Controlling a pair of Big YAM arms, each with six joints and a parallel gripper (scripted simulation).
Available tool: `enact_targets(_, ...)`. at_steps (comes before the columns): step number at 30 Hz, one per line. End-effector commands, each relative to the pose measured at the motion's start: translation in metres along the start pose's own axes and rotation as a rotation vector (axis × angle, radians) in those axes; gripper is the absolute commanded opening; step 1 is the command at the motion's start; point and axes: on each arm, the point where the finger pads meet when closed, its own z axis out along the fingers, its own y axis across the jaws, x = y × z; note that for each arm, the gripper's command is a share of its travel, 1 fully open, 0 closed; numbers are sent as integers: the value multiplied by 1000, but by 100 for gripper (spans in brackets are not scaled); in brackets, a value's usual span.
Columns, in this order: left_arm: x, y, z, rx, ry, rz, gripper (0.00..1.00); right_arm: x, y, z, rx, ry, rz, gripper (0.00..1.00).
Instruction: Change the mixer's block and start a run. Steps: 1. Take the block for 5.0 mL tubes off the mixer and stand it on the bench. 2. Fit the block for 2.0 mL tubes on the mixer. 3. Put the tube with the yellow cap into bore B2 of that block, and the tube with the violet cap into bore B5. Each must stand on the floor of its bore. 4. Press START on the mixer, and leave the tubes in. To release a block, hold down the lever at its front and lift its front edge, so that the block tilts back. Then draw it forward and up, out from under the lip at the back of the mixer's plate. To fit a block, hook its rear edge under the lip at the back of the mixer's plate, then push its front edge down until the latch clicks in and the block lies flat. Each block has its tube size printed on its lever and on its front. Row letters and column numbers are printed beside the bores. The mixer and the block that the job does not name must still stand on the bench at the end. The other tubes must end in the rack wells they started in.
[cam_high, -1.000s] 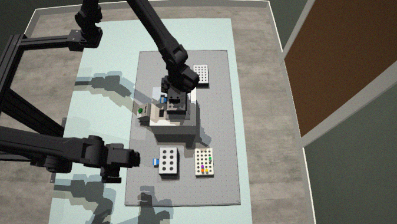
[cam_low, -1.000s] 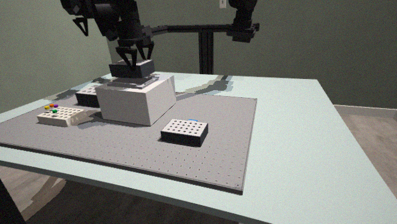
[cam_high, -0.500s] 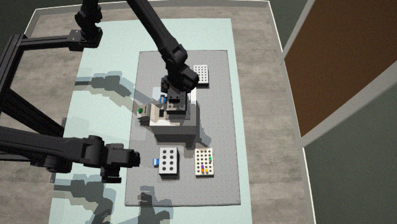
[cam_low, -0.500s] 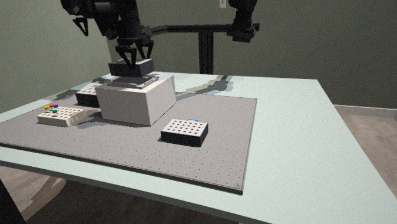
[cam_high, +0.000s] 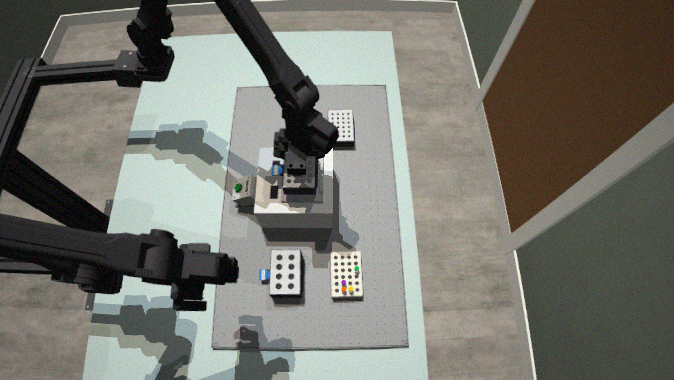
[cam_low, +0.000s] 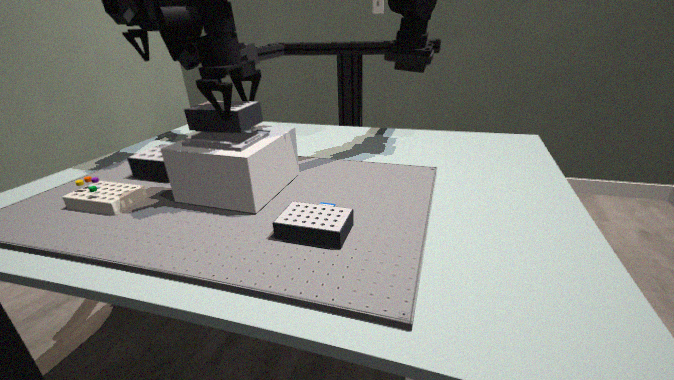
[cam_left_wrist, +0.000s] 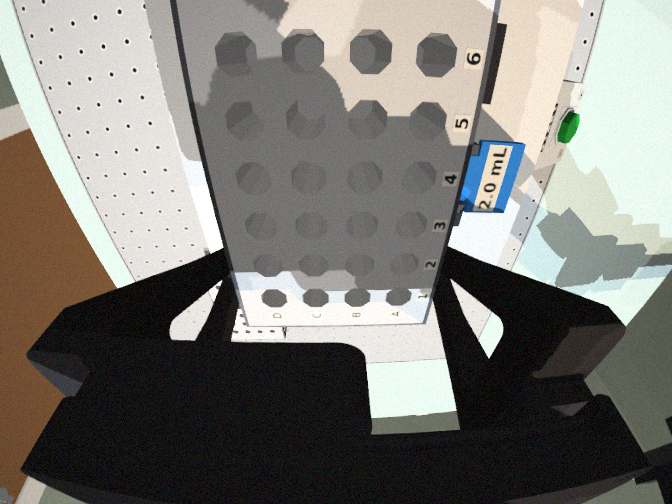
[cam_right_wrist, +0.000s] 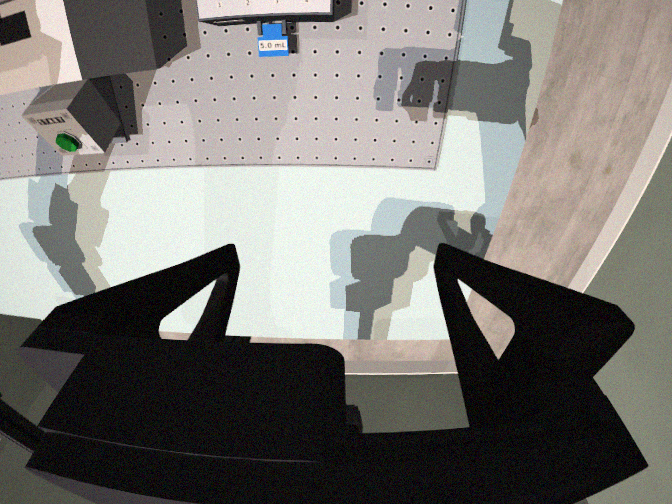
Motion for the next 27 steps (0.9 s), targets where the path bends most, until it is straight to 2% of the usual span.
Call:
enact_targets(1,-22,49,-65,-124,-89,-42,0,-11,-4,-9,6,-41,5,100)
enact_targets(18,-35,48,-80,-146,-107,-23,0,-14,-4,-11,6,-46,5,100)
enact_targets(27,-35,35,-56,-116,-85,-11,0,-23,-6,-17,8,-65,6,100)
